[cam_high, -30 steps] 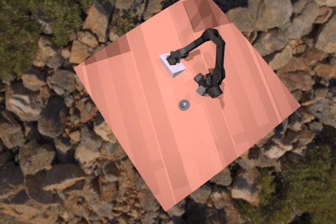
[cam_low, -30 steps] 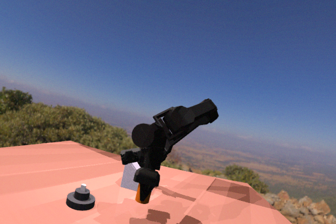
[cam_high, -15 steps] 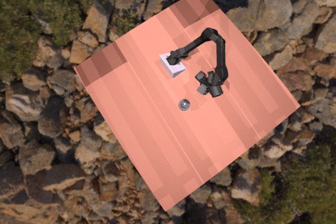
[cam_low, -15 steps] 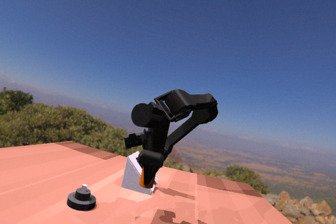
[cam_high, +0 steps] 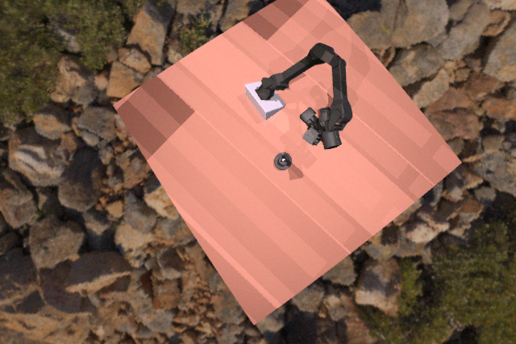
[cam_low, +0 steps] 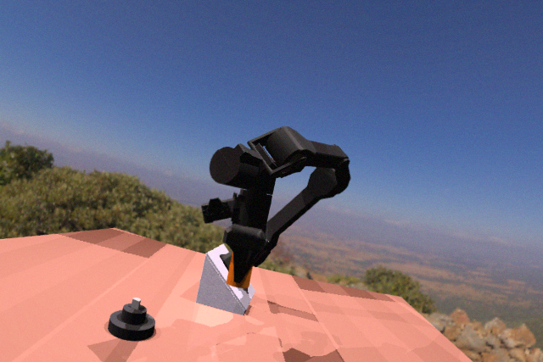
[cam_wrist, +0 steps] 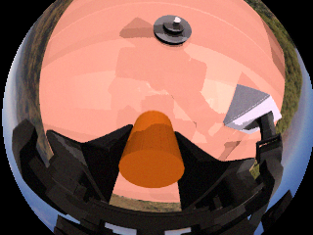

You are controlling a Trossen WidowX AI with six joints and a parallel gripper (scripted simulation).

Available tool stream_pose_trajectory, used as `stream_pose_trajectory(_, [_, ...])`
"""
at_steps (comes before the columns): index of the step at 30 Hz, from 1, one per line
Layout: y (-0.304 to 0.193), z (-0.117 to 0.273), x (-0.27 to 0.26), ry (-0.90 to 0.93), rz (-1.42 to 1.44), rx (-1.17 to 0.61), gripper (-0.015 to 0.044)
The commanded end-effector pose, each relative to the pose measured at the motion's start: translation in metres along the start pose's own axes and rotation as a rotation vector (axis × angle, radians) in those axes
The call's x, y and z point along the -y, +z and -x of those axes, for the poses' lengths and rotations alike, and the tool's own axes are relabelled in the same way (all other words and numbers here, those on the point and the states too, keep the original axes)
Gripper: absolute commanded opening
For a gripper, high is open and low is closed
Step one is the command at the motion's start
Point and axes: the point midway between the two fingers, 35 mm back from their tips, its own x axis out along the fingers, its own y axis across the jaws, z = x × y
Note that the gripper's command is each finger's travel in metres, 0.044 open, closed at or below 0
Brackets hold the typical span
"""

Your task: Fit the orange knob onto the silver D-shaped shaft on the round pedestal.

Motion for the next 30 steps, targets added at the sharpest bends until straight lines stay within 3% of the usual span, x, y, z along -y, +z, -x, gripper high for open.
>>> stream_pose_trajectory(1, [0.013,0.000,-0.003,0.004,0.004,0.009,0.0000])
stream_pose_trajectory(30, [0.095,-0.020,-0.008,0.007,0.023,0.028,0.0000])
